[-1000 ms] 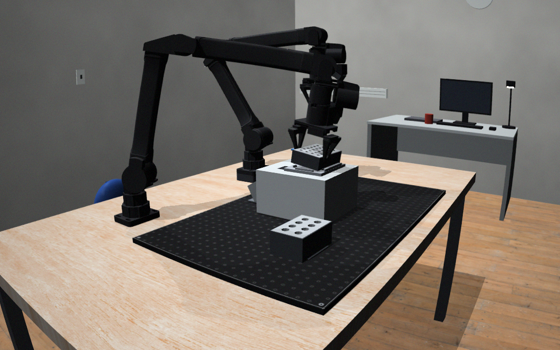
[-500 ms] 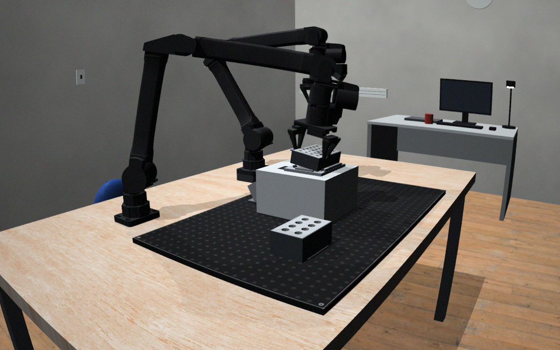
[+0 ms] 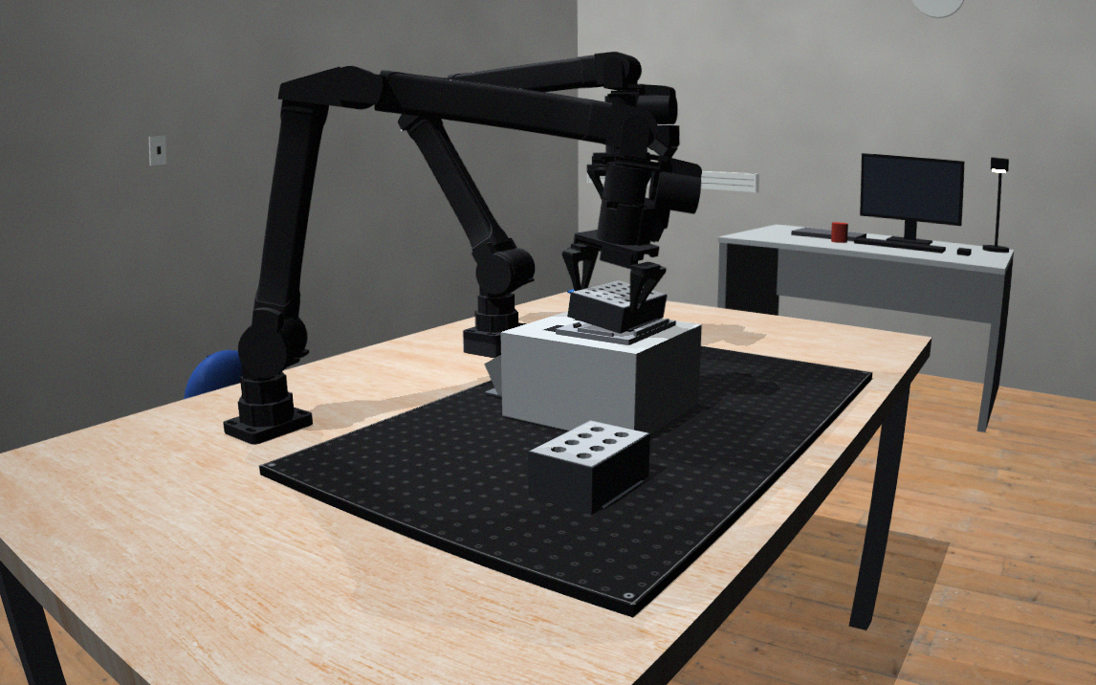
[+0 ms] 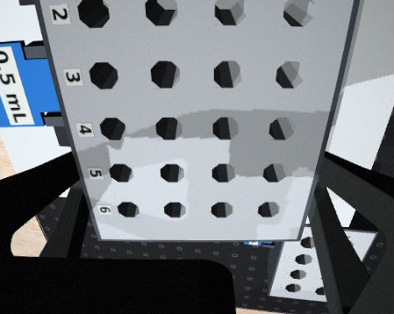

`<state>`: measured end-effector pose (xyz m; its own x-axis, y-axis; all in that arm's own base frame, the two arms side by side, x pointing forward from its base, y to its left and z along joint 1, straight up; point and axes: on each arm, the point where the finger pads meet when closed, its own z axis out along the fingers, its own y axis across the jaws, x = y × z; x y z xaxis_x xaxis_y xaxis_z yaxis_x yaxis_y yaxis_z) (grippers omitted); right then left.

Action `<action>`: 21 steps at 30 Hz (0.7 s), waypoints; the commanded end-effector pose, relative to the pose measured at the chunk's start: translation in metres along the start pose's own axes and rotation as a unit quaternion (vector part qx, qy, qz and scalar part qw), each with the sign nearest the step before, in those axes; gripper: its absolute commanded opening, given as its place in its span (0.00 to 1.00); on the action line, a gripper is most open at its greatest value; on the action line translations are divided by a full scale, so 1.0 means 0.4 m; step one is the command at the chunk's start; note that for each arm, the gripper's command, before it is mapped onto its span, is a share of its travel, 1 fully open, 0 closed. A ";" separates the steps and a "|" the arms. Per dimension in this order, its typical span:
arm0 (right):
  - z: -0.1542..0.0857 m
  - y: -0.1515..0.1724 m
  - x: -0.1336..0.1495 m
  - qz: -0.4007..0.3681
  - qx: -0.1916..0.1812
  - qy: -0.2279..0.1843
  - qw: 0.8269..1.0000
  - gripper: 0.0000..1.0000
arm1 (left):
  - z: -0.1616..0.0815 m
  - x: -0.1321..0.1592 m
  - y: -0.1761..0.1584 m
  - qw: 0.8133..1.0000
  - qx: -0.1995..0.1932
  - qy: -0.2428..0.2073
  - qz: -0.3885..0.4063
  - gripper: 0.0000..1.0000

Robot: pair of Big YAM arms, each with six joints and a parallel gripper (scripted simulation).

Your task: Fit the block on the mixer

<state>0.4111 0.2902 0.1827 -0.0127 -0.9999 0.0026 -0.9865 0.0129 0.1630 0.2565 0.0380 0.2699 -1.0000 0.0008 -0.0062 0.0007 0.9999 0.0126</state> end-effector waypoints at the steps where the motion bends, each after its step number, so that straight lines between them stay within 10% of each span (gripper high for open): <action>1: -0.122 -0.020 -0.040 -0.008 0.044 -0.036 0.998 0.00 | -0.016 -0.005 0.003 1.000 -0.001 -0.006 0.000 1.00; 21: -0.122 -0.022 -0.018 -0.003 0.050 -0.034 0.998 0.00 | -0.015 -0.006 0.004 1.000 -0.001 -0.007 -0.001 1.00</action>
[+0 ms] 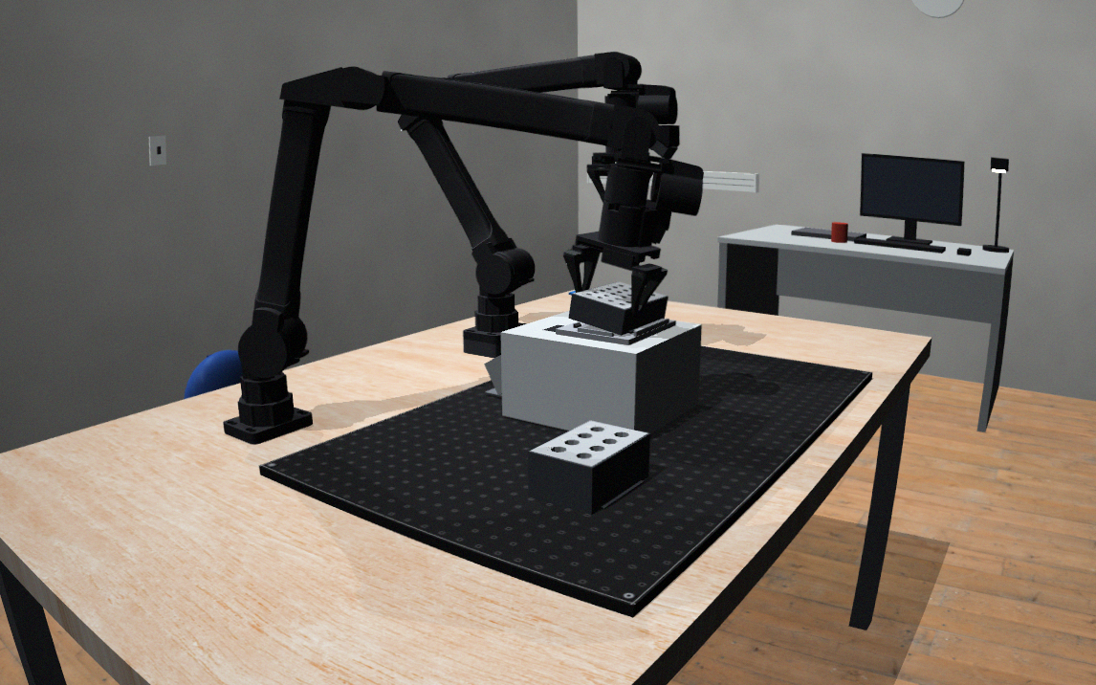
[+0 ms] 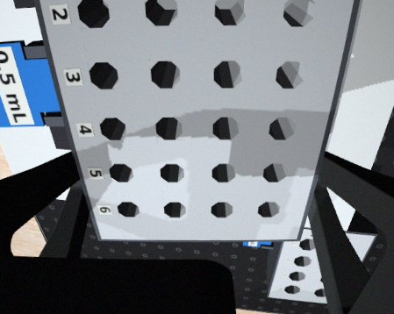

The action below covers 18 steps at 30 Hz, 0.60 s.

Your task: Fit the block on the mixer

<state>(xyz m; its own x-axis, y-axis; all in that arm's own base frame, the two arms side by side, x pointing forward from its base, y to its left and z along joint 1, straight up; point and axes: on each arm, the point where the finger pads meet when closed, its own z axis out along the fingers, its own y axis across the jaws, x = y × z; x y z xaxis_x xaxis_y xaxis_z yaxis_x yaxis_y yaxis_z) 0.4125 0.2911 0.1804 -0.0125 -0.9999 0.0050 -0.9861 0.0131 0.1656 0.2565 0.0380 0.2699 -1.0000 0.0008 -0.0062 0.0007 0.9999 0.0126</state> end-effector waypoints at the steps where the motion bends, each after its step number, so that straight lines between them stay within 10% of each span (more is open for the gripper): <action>1: -0.124 -0.015 -0.014 -0.003 0.050 -0.035 0.998 0.00 | -0.015 -0.006 0.004 1.000 -0.001 -0.007 -0.001 1.00; 18: -0.129 -0.009 -0.013 -0.004 0.050 -0.039 0.998 0.00 | -0.014 -0.007 0.004 1.000 -0.001 -0.007 -0.001 1.00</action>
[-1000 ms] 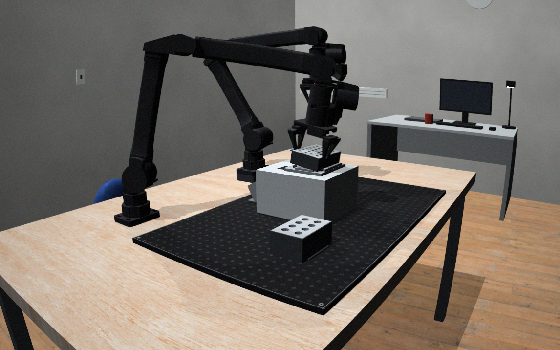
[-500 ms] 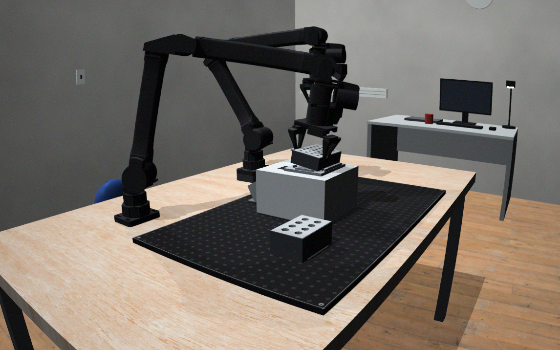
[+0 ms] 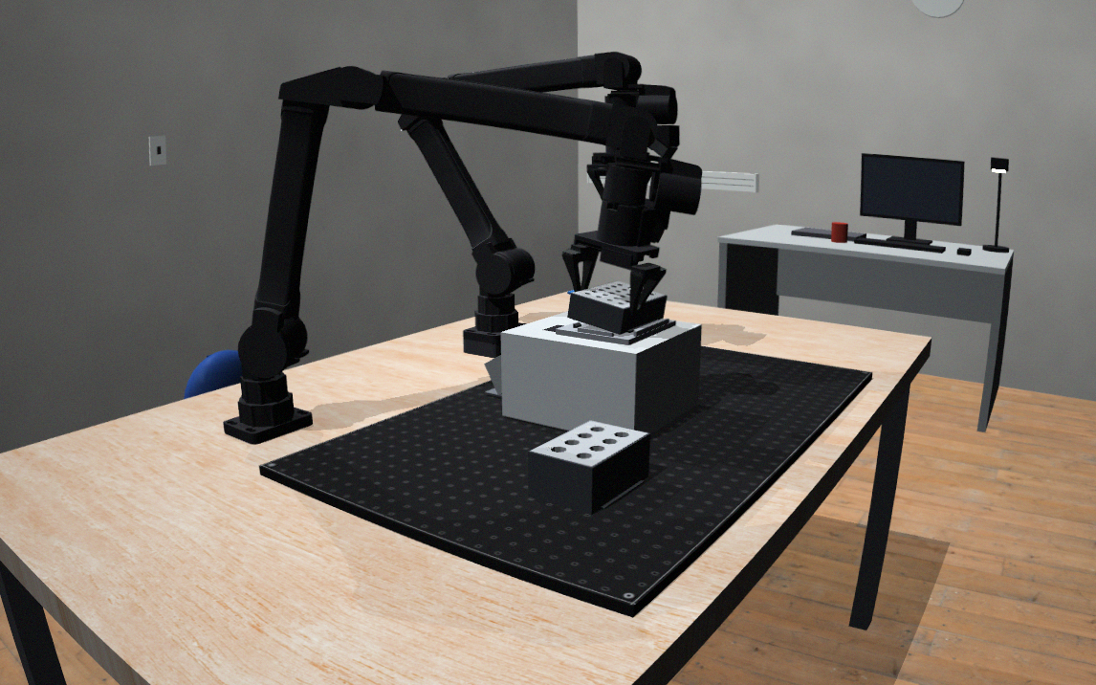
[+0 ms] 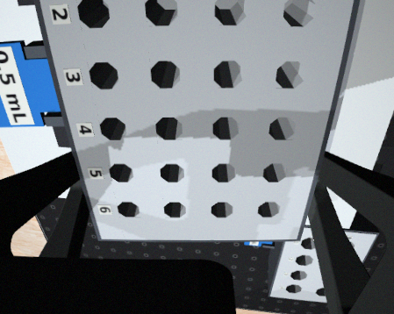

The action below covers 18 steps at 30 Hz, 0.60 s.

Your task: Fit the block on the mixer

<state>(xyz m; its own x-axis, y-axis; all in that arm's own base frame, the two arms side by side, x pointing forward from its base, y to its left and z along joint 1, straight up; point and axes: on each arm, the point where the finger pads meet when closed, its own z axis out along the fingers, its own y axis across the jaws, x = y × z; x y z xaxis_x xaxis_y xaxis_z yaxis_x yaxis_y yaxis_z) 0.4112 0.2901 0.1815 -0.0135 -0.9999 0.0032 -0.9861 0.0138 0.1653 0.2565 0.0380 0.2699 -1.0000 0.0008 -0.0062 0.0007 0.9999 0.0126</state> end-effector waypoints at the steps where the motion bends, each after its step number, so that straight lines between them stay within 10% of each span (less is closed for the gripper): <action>1: -0.125 -0.016 -0.018 -0.004 0.050 -0.038 0.998 0.00 | -0.014 -0.007 0.004 1.000 -0.001 -0.007 -0.001 1.00; 18: -0.105 -0.038 -0.031 -0.005 0.045 -0.024 0.999 0.00 | -0.013 -0.008 0.004 1.000 -0.001 -0.008 -0.001 1.00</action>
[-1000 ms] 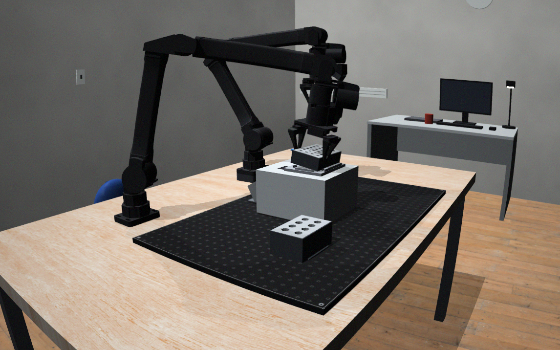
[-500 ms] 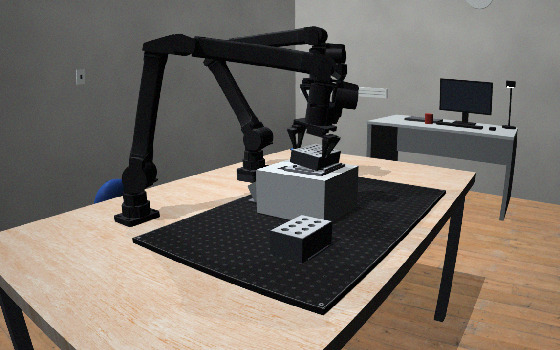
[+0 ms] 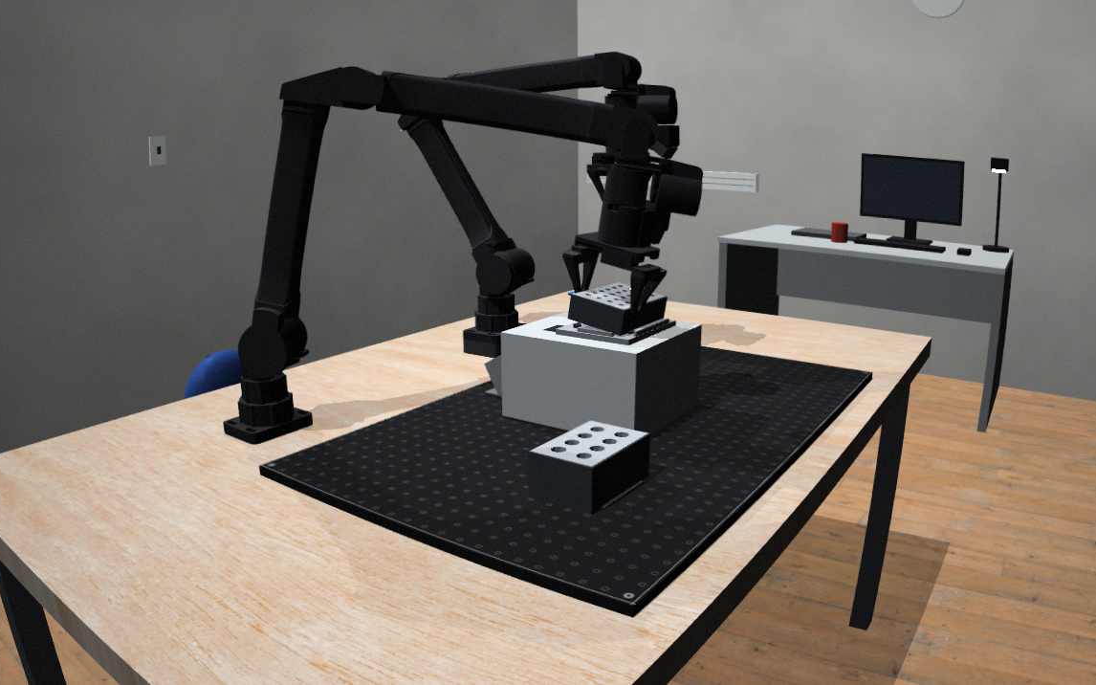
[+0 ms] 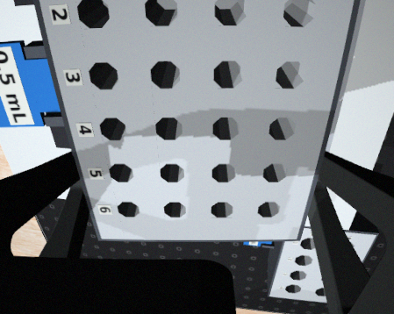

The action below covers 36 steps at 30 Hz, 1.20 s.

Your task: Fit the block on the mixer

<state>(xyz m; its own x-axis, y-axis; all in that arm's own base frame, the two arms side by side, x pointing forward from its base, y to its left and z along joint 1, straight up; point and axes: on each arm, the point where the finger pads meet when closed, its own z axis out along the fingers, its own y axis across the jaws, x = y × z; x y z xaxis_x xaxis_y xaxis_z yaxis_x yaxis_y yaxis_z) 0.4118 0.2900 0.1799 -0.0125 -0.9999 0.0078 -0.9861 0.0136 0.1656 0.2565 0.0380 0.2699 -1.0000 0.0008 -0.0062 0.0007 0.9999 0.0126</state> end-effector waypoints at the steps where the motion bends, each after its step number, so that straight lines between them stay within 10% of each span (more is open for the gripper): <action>1: -0.109 -0.031 -0.034 -0.007 0.043 -0.025 0.999 0.00 | -0.013 -0.008 0.004 1.000 -0.001 -0.008 -0.002 1.00; 23: -0.171 -0.012 -0.033 -0.009 0.055 -0.046 0.997 0.00 | -0.012 -0.009 0.005 1.000 -0.001 -0.008 -0.002 1.00; 36: -0.104 -0.023 -0.031 -0.006 0.031 -0.030 0.999 0.00 | -0.011 -0.009 0.005 1.000 -0.001 -0.009 -0.002 1.00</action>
<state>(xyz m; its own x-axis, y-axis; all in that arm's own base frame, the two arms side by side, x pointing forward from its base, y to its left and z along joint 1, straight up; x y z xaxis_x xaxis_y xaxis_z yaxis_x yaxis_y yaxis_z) 0.4129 0.2913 0.1816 -0.0130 -0.9999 0.0025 -0.9865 0.0132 0.1633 0.2565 0.0380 0.2699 -1.0000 0.0008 -0.0062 0.0007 0.9999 0.0126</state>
